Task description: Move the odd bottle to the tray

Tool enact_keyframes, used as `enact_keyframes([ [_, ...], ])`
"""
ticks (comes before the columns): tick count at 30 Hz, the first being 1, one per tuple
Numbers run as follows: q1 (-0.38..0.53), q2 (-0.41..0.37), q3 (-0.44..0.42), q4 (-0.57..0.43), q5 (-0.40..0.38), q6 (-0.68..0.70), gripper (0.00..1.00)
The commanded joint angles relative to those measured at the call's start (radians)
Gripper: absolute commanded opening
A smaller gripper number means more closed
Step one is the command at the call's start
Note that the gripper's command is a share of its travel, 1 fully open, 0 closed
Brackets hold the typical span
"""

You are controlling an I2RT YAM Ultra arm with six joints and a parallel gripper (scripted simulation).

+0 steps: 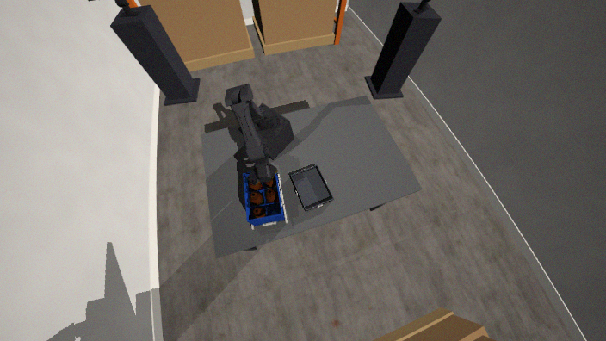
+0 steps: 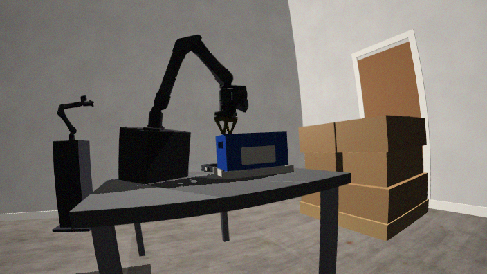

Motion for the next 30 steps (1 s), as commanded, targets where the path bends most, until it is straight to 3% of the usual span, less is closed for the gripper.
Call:
enact_keyframes([
  [1,0.002,-0.03,-0.01,0.013,0.001,-0.001,0.61],
  [30,-0.002,-0.007,-0.023,0.025,0.001,-0.004,0.61],
])
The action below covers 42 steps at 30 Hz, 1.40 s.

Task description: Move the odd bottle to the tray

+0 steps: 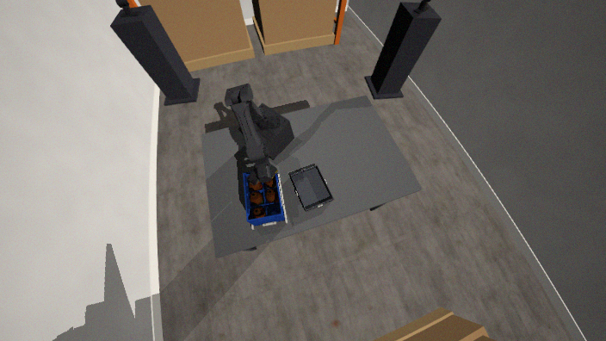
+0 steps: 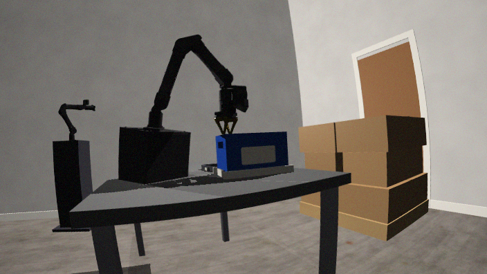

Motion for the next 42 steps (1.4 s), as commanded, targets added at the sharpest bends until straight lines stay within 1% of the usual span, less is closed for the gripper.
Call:
enact_keyframes([
  [1,-0.003,0.001,-0.024,0.025,0.001,-0.005,0.61],
  [10,-0.012,0.021,-0.033,0.047,0.0,-0.009,0.61],
  [11,-0.011,0.022,-0.023,0.051,0.001,-0.01,0.61],
  [13,-0.008,0.016,-0.037,0.059,0.0,-0.011,0.61],
  [15,-0.011,0.036,-0.042,0.067,0.0,-0.011,0.61],
  [18,-0.016,0.044,-0.047,0.08,-0.001,-0.013,0.61],
  [20,-0.016,0.044,-0.047,0.08,-0.001,-0.013,0.61],
  [21,-0.011,0.014,-0.047,0.086,0.0,-0.012,0.61],
  [22,-0.011,0.02,-0.034,0.091,0.0,-0.013,0.61],
  [24,-0.014,0.057,-0.048,0.099,0.0,-0.015,0.61],
  [27,-0.019,0.064,-0.058,0.112,-0.001,-0.016,0.61],
  [29,-0.019,0.054,-0.06,0.121,0.0,-0.017,0.61],
  [31,-0.016,0.075,-0.063,0.128,-0.001,-0.018,0.61],
  [33,-0.018,0.08,-0.066,0.135,-0.001,-0.018,0.61],
  [38,-0.019,0.067,-0.067,0.144,-0.001,-0.018,0.61],
  [40,-0.018,0.087,-0.07,0.148,-0.002,-0.019,0.61],
  [42,-0.02,0.086,-0.07,0.152,-0.002,-0.02,0.61],
])
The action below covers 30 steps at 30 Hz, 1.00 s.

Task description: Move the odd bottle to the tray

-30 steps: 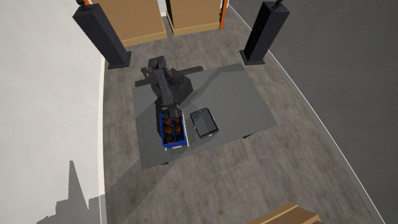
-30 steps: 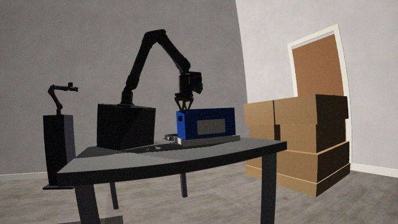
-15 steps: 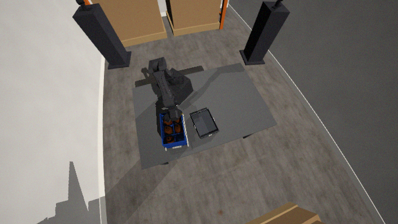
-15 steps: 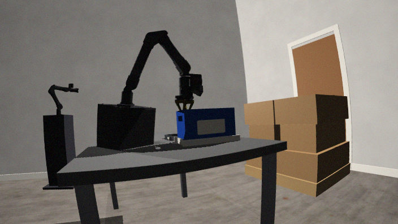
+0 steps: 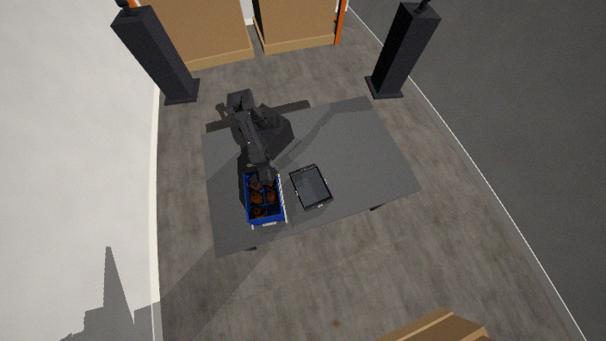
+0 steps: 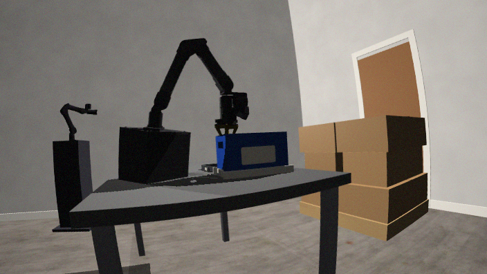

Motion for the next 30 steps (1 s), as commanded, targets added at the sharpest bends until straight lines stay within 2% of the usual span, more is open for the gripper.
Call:
enact_keyframes([
  [1,-0.008,-0.004,-0.027,0.027,-0.001,-0.007,0.61],
  [30,-0.004,0.012,-0.028,0.032,-0.003,-0.007,0.61],
])
